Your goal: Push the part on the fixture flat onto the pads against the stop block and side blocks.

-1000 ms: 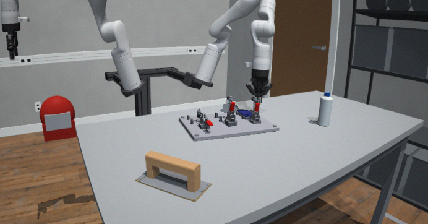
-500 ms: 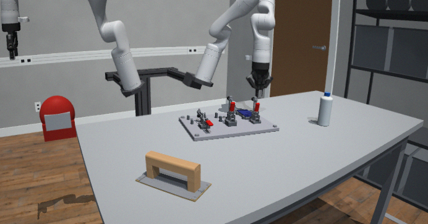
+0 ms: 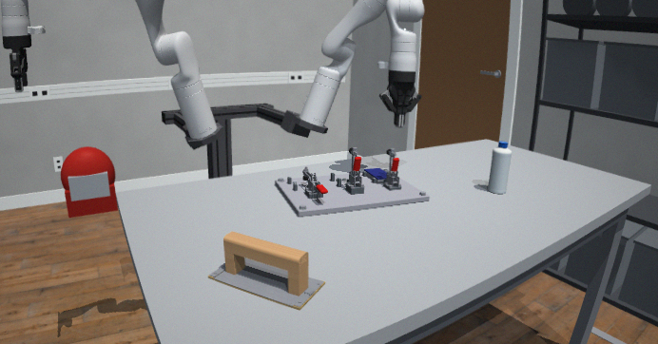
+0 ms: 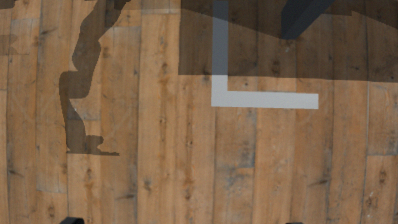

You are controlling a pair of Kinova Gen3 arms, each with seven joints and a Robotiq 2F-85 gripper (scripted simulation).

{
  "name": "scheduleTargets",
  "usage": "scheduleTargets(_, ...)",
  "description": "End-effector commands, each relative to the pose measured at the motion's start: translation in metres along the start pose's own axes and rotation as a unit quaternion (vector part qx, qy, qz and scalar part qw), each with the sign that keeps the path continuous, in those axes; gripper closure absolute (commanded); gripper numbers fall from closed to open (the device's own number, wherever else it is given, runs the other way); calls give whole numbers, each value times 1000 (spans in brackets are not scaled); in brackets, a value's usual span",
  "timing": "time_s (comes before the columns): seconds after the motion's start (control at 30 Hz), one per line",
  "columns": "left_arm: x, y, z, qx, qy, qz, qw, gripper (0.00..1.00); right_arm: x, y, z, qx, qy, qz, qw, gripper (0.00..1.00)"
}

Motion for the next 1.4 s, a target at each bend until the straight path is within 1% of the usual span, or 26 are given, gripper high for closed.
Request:
scheduleTargets(0.0,19,0,-1,0,0,0,1000,903,1,0,0,0,-1,0,1000,2)
scheduleTargets(0.1,28,0,-1,0,0,0,1000,903,1,0,0,0,-1,0,1000,2)
scheduleTargets(0.23,34,0,-1,0,0,0,1000,903,1,0,0,0,-1,0,1000,2)
scheduleTargets(1.37,35,1,-1,0,0,0,1000,903,1,0,0,0,-1,0,1000,2)
Point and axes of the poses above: on each arm, the point where the finger pads meet when closed, its own x axis back along the fingers, its own y axis across the jaws, z = x × y, the point moved 4 cm from there along x, back along the fingers, and after that the axes turned 2 degrees about -x, right-handed, at the moved point
